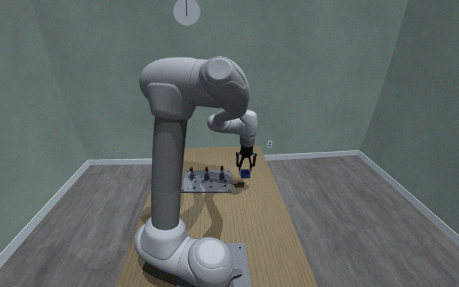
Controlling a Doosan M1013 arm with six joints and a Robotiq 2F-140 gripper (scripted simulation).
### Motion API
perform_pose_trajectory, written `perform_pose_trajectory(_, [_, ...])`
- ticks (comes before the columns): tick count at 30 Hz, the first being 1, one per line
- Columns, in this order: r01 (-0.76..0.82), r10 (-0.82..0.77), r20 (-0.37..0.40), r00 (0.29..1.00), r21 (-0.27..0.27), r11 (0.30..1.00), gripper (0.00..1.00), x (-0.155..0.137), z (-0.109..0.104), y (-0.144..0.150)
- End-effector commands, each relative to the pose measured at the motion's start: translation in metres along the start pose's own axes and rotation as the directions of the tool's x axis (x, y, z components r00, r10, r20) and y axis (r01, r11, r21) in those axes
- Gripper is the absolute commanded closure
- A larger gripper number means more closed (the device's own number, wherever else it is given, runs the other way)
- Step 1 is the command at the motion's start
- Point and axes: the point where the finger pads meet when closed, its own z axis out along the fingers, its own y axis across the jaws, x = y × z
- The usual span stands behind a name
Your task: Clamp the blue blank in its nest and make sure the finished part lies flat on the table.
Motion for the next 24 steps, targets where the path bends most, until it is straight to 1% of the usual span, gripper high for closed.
perform_pose_trajectory(1, [0.0, 0.0, 0.0, 1.0, 0.0, 1.0, 1.0, -0.0033, 0.0028, 0.0])
perform_pose_trajectory(9, [0.0, 0.0, 0.0, 1.0, 0.0, 1.0, 1.0, -0.0085, 0.0075, 0.0])
perform_pose_trajectory(24, [0.0, 0.0, 0.0, 1.0, 0.0, 1.0, 1.0, -0.0091, 0.008, 0.0])
